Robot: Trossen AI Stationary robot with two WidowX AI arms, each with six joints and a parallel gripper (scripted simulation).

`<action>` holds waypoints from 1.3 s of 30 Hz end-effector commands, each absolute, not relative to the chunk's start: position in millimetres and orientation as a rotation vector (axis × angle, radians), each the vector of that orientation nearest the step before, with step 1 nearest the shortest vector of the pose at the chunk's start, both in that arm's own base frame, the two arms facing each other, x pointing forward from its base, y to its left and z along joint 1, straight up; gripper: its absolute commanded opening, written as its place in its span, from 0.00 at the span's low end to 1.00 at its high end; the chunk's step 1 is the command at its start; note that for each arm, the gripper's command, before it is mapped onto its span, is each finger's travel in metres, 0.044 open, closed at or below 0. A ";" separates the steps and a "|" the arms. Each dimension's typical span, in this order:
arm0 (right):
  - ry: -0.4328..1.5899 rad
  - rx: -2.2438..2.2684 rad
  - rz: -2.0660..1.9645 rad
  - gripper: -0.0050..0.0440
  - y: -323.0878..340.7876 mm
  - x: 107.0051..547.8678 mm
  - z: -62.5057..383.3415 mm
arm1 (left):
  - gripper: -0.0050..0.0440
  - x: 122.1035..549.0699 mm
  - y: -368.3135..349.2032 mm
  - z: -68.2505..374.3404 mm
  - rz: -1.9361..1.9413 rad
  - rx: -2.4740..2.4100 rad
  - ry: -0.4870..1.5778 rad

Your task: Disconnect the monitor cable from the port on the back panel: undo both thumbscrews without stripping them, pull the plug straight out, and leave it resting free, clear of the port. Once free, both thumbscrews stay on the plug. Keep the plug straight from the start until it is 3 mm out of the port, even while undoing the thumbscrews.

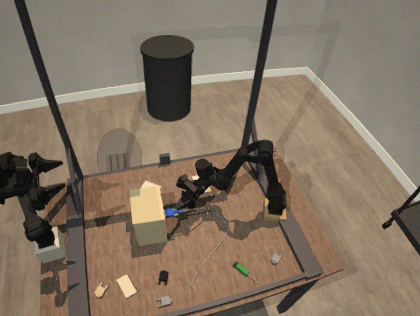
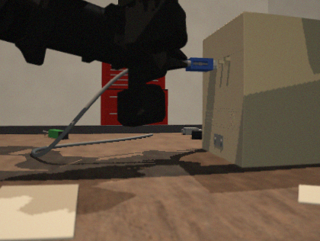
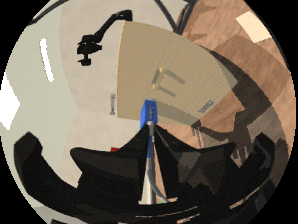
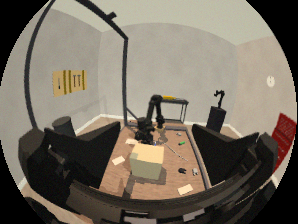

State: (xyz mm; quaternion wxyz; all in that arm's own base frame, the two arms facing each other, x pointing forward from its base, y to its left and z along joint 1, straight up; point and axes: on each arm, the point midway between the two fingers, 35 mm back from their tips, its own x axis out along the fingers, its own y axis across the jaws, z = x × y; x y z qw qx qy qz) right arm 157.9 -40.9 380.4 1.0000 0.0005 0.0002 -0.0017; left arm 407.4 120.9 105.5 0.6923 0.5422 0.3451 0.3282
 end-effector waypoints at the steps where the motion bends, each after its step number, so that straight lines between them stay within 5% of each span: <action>1: -0.001 -0.006 0.000 1.00 -39.4 157.6 383.7 | 0.10 408.7 121.4 114.2 0.739 1.171 0.750; 39: -0.001 -0.006 0.000 1.00 -39.4 157.6 383.7 | 0.10 407.9 124.3 121.8 0.651 0.812 0.721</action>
